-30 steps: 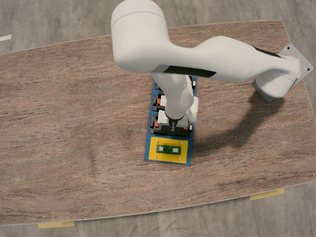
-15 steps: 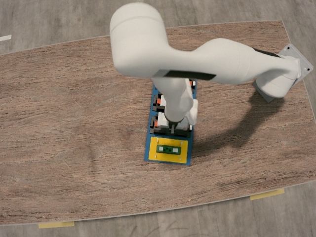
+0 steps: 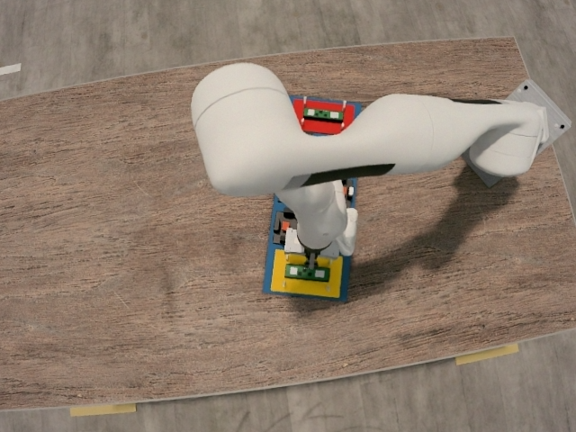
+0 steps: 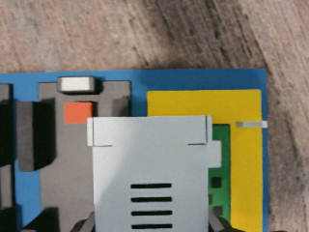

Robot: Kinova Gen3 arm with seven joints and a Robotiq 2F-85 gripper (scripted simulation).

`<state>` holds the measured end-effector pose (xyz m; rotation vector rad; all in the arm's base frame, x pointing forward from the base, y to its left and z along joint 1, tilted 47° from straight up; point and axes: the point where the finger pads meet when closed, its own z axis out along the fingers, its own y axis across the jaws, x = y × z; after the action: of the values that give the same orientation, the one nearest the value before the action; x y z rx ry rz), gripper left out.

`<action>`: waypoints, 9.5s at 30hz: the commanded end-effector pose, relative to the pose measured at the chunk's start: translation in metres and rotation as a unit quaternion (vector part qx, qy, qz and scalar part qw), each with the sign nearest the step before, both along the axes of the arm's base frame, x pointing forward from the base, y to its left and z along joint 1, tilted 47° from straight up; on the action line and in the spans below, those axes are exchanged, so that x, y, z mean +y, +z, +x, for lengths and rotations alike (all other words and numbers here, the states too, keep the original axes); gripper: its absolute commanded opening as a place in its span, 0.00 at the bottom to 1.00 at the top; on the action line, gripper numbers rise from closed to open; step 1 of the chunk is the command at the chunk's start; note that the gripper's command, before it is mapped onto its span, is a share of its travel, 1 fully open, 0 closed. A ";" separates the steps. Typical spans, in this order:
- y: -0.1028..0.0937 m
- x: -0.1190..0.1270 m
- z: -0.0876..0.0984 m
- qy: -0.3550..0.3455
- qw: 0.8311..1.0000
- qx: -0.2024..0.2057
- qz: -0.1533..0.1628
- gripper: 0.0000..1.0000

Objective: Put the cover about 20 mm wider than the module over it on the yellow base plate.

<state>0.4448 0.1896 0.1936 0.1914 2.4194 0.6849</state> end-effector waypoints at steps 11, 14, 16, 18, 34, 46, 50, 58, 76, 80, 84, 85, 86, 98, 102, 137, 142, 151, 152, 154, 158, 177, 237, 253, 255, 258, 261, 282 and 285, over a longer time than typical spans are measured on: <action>0.010 0.053 0.015 -0.001 1.000 -0.001 -0.001 0.00; 0.010 0.053 0.015 -0.001 1.000 -0.001 -0.001 0.00; 0.008 0.054 0.016 0.000 1.000 -0.001 0.000 0.00; 0.006 0.056 0.017 0.000 1.000 -0.001 0.000 0.00; -0.003 0.061 0.024 -0.001 1.000 -0.001 -0.001 0.00; -0.010 0.066 0.031 -0.001 1.000 -0.001 -0.001 0.00; -0.010 0.066 0.031 -0.001 1.000 -0.001 -0.001 0.00; -0.013 0.068 0.034 -0.001 1.000 -0.001 -0.001 0.00; -0.020 0.072 0.040 -0.001 1.000 -0.001 -0.001 0.00; -0.020 0.072 0.040 -0.001 1.000 -0.001 -0.001 0.00; -0.021 0.073 0.041 -0.001 1.000 -0.001 -0.001 0.00; -0.021 0.073 0.041 -0.001 1.000 -0.001 -0.001 0.00; -0.022 0.074 0.042 -0.001 1.000 -0.001 -0.001 0.00; -0.025 0.076 0.044 -0.001 1.000 -0.001 -0.001 0.00; -0.027 0.077 0.046 -0.001 1.000 -0.001 -0.001 0.00; -0.036 0.082 0.054 -0.001 1.000 -0.001 -0.001 0.00; -0.038 0.084 0.055 -0.001 1.000 -0.001 -0.001 0.00; -0.038 0.084 0.056 -0.001 1.000 -0.001 -0.001 0.00; -0.039 0.084 0.056 -0.001 1.000 -0.001 -0.001 0.00; -0.039 0.084 0.056 -0.001 1.000 -0.001 -0.001 0.00; -0.040 0.085 0.057 -0.001 1.000 -0.001 -0.001 0.00; -0.040 0.085 0.057 -0.001 1.000 -0.001 -0.001 0.00; 0.009 0.054 0.014 -0.001 1.000 -0.001 -0.001 1.00; 0.041 0.034 -0.014 -0.002 1.000 -0.001 -0.002 1.00; 0.040 0.035 -0.012 -0.001 1.000 -0.001 -0.002 1.00; 0.038 0.036 -0.011 -0.001 1.000 -0.001 -0.002 1.00; 0.036 0.037 -0.009 -0.001 1.000 -0.001 -0.001 1.00; 0.031 0.040 -0.005 -0.001 1.000 -0.001 -0.001 1.00; 0.031 0.040 -0.005 -0.001 1.000 -0.001 -0.001 1.00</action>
<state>0.4394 0.2297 0.2246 0.1918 2.4192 0.6823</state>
